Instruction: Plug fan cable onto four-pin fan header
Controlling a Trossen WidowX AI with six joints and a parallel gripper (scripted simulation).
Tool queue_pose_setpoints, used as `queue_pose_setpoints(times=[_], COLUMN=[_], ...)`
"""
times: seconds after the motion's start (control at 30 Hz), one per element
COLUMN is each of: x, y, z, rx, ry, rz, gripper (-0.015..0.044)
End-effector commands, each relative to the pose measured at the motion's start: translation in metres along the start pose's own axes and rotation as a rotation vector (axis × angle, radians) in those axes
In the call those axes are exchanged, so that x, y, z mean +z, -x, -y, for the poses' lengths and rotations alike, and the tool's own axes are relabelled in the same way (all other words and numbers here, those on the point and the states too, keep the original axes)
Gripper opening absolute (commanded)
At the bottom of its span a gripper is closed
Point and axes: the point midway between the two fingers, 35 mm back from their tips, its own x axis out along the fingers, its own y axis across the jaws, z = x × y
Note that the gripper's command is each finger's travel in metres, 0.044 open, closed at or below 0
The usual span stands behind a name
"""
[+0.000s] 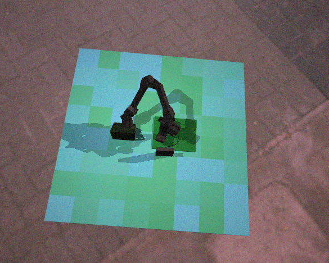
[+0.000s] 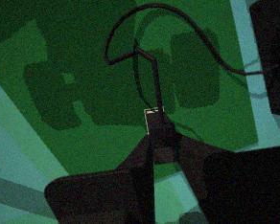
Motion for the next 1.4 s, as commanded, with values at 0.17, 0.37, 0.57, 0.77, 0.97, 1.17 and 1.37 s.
queue_pose_setpoints(times=[0.17, 0.37, 0.57, 0.77, 0.97, 1.17, 1.37], x=[0.0, 0.0, 0.0, 0.001, -0.002, -0.073, -0.119], y=[-0.007, -0.003, -0.003, 0.049, 0.052, 0.059, 0.052], z=[0.0, 0.0, 0.0, 0.0, 0.0, -0.009, -0.014], rx=[0.003, 0.0, 0.0, 0.001, 0.001, 0.0, 0.002], ry=[-0.005, 0.0, 0.0, -0.005, -0.006, -0.009, -0.01], rz=[-0.004, 0.0, 0.0, -0.004, -0.004, -0.006, -0.009], gripper=[0.0, 0.0131, 0.026, 0.026, 0.026, 0.026, 0.026])
